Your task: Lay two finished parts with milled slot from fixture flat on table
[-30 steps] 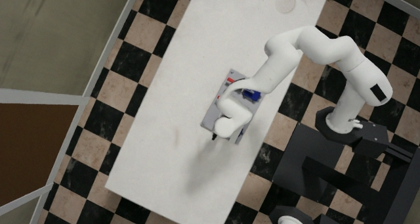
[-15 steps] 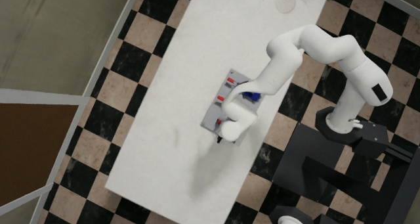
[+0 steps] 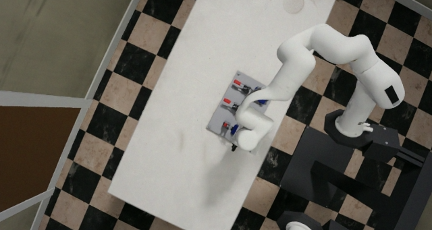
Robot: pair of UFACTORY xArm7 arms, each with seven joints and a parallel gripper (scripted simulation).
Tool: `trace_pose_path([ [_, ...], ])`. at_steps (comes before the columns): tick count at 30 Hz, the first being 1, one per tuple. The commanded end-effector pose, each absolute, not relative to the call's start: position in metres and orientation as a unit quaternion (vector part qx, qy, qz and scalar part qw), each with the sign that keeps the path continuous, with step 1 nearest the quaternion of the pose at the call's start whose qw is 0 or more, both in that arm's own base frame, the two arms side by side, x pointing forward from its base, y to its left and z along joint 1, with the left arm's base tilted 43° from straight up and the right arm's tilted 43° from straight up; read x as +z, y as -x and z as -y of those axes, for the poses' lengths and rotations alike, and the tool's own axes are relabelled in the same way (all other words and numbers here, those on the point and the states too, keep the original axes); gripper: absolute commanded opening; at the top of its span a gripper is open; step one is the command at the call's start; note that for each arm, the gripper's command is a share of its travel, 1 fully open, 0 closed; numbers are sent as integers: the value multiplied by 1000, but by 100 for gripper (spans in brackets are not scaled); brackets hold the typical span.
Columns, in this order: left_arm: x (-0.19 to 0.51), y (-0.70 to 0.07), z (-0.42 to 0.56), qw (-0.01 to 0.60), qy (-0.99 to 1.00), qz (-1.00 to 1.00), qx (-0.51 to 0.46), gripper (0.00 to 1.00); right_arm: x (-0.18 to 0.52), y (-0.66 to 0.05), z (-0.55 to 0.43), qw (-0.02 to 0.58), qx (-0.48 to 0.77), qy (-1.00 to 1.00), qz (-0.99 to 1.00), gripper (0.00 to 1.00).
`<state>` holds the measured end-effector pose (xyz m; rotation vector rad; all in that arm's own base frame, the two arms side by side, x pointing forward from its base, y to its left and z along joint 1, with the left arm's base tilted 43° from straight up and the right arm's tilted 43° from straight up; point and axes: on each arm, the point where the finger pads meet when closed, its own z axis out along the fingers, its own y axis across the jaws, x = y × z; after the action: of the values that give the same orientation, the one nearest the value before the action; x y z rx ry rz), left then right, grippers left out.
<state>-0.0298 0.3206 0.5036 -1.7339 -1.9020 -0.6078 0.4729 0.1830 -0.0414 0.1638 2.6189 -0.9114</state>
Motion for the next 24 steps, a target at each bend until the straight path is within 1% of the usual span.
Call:
trace_pose_path([
  [1,505,30,-320,247,635,697,-225,100,-44,-462,-186,183,-320,-57,-928,100],
  [24,505,30,-320,247,635,697,-225,100,-59,-465,-175,183,-320,-57,-928,100],
])
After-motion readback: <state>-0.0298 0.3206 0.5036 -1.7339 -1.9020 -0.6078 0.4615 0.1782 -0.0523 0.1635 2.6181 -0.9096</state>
